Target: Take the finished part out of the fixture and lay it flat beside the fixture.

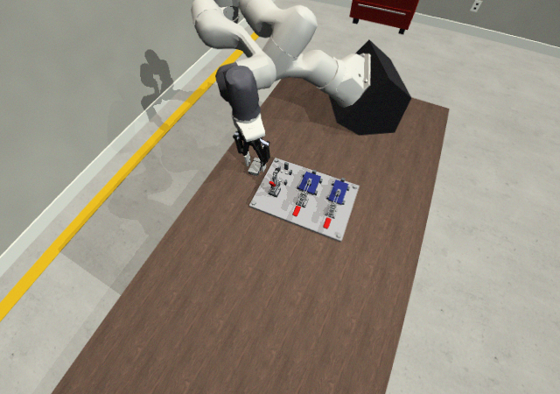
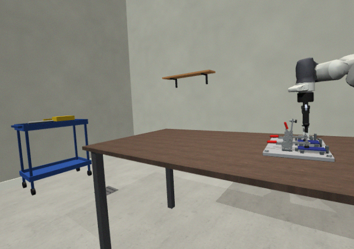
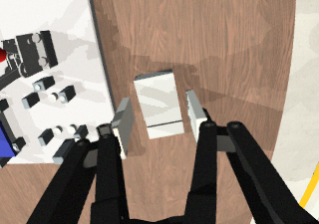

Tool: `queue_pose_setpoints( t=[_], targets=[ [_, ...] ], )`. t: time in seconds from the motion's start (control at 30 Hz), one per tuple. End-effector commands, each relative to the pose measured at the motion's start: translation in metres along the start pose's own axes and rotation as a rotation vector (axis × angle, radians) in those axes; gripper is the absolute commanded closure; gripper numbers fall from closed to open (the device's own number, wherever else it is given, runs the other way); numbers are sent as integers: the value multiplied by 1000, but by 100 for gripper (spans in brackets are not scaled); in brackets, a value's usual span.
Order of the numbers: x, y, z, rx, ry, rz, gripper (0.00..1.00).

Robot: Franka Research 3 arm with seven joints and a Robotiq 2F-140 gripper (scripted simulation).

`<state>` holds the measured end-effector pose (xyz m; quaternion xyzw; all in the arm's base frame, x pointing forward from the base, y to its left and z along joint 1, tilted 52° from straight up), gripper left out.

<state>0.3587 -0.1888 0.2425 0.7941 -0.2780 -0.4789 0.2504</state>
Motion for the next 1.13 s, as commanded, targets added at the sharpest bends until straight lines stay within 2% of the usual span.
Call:
queue_pose_setpoints(
  t=[0.0, 0.7, 1.1],
  targets=[
    [41, -7, 6, -1, 6, -3, 60],
    [36, -7, 6, -1, 6, -3, 60],
    [-18, -7, 6, 2, -23, -6, 60]
  ],
)
Point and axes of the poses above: the point where the finger pads meet when closed, its own x axis out along the fingers, its own y axis across the jaws, z = x × y, the point moved 1 cm from there along -x, back along the fingers, and after that the axes turned 4 degrees about x, right-handed, at the moved point
